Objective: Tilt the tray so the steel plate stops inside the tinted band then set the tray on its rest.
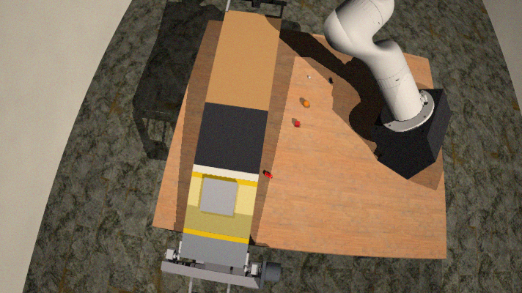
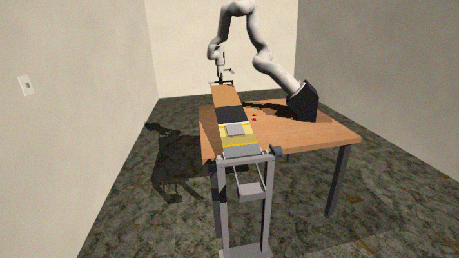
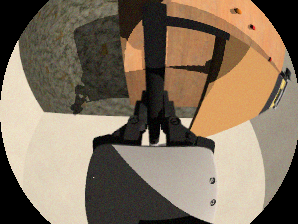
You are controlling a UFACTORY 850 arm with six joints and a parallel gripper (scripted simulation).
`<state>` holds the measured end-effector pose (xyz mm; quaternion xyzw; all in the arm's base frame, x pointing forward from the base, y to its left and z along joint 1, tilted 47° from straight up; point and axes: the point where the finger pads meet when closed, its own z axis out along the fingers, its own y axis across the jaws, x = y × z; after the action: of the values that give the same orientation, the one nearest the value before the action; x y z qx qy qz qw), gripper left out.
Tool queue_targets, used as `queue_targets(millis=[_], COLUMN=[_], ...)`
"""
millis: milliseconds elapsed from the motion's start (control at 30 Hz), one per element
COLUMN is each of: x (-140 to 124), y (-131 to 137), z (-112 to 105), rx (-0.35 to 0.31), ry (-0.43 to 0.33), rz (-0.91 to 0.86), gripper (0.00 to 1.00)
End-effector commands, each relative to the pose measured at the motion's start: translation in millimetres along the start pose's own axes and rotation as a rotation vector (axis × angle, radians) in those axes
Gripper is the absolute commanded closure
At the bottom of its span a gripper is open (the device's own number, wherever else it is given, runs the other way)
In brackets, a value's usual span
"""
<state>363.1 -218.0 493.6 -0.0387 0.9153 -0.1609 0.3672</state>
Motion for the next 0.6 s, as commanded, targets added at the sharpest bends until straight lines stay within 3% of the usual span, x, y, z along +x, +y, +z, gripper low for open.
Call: queue_targets(millis=[0,567], x=[-1.2,-1.2], y=[-6.8,-8.6], z=[31.9,41.5], rx=[-0.003,-0.003], ry=[0.002,0.002], rz=[0.003,0.003], gripper=[1.0,1.0])
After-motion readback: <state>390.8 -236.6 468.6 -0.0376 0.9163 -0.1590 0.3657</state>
